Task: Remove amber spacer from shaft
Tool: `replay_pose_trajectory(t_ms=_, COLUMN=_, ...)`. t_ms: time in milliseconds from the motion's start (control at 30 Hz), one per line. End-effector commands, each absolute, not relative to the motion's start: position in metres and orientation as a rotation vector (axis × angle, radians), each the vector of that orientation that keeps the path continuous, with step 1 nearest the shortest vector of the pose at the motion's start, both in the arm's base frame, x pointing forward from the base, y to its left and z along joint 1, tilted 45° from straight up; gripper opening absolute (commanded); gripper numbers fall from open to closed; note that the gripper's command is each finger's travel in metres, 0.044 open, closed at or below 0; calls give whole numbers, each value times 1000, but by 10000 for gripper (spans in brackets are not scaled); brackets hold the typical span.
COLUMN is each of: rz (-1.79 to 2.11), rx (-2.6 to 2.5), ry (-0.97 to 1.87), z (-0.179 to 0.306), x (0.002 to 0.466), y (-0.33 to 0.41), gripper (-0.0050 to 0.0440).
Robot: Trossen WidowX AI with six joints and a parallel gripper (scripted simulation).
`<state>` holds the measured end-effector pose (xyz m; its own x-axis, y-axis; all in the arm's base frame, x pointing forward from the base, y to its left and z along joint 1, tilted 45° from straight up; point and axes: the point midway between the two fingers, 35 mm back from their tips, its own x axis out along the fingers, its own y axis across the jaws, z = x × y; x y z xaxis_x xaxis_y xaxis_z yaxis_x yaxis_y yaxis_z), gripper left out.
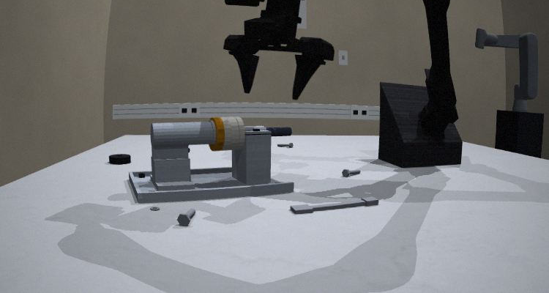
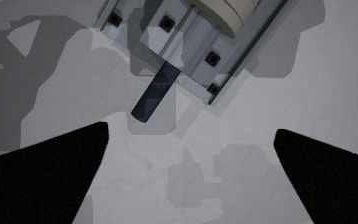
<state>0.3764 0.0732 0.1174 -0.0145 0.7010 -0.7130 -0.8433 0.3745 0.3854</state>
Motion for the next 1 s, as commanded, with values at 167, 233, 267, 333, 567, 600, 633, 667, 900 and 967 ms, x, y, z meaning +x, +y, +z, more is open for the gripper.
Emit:
replay_pose_trajectory(t_ms=167, rz=1308, rx=-543, ry=600, z=113, x=381, y=75, gripper=440)
replay_pose_trajectory(t_ms=233, rz=1320, rx=-619, ry=526, z=110, x=381, y=76, gripper=440)
replay_pose_trajectory(t_ms=267, rz=1325, rx=-656, ry=490, z=108, x=381, y=76, gripper=440)
replay_pose_trajectory(t_ms=333, rz=1332, rx=-732, ry=417, z=106, x=380, y=77, gripper=440)
replay_pose_trajectory(t_ms=567, rz=1340, rx=-971, ry=190, z=98, x=376, y=81, gripper=440)
replay_pose_trajectory(t_ms=600, rz=1334, rx=-1011, ry=152, z=97, x=377, y=81, gripper=440)
replay_pose_trajectory(t_ms=633, rz=1334, rx=-1052, ry=114, z=96, x=375, y=82, gripper=440)
replay_pose_trajectory(t_ms=667, rz=1332, rx=-1087, ry=80, z=95, x=374, y=82, gripper=440)
replay_pose_trajectory(t_ms=900, rz=1292, rx=-1348, ry=-164, z=89, x=367, y=86, gripper=440)
replay_pose_trajectory(t_ms=967, rz=1275, rx=-1423, ry=-232, z=88, x=364, y=87, gripper=440)
